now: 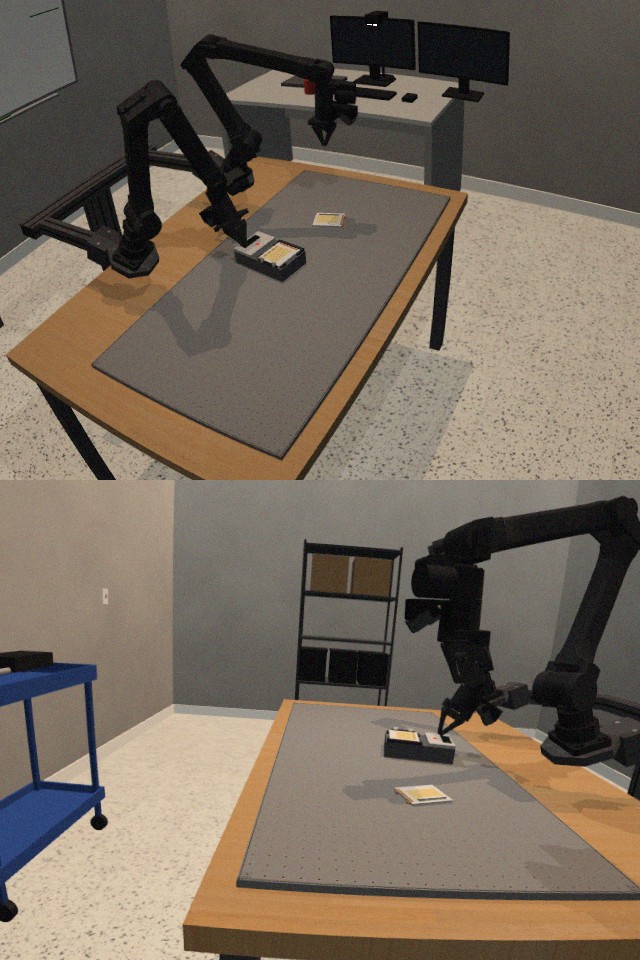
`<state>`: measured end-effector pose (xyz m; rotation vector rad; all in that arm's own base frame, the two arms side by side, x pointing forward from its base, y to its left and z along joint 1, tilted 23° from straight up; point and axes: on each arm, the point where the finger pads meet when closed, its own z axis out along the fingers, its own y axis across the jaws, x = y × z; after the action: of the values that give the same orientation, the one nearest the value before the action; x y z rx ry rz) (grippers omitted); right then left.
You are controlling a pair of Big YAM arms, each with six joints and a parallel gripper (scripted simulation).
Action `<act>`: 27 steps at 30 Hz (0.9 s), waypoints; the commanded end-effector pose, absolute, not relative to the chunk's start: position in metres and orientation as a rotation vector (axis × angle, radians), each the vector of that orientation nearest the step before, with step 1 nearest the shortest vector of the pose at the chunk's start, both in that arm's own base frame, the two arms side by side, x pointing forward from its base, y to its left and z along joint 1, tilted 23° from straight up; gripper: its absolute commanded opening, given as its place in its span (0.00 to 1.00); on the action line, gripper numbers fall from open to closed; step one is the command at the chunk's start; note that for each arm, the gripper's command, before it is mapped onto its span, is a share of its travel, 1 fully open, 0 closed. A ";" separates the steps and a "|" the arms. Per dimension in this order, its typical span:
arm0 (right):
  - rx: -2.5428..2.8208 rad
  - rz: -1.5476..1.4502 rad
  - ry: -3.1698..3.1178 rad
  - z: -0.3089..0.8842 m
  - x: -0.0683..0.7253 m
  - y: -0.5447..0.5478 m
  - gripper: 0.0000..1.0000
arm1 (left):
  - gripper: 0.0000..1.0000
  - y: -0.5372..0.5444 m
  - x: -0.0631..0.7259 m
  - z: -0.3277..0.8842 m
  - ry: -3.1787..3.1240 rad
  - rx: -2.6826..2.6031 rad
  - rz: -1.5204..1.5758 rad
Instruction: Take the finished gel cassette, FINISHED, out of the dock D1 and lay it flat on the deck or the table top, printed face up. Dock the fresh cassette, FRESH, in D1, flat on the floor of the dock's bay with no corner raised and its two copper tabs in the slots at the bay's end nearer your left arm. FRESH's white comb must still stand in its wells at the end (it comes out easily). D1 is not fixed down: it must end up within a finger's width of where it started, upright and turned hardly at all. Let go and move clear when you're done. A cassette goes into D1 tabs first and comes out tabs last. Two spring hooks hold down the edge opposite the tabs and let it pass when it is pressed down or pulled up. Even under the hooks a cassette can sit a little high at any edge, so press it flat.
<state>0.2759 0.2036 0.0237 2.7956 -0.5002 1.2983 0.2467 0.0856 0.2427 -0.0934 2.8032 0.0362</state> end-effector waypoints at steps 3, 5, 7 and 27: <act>2.787 1.250 -0.489 0.006 0.270 0.192 0.00 | 0.00 0.090 0.262 0.270 2.745 -0.089 0.066; 2.787 1.250 -0.489 0.006 0.270 0.192 0.00 | 0.00 0.090 0.262 0.270 2.745 -0.089 0.066; 2.787 1.250 -0.489 0.005 0.269 0.192 0.00 | 0.00 0.090 0.262 0.270 2.745 -0.089 0.066; 2.787 1.250 -0.489 -0.003 0.266 0.191 0.00 | 0.00 0.090 0.262 0.270 2.745 -0.089 0.066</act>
<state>0.2757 0.2035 0.0237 2.7927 -0.5139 1.3277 0.2467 0.0856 0.2427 -0.0934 2.8032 0.0362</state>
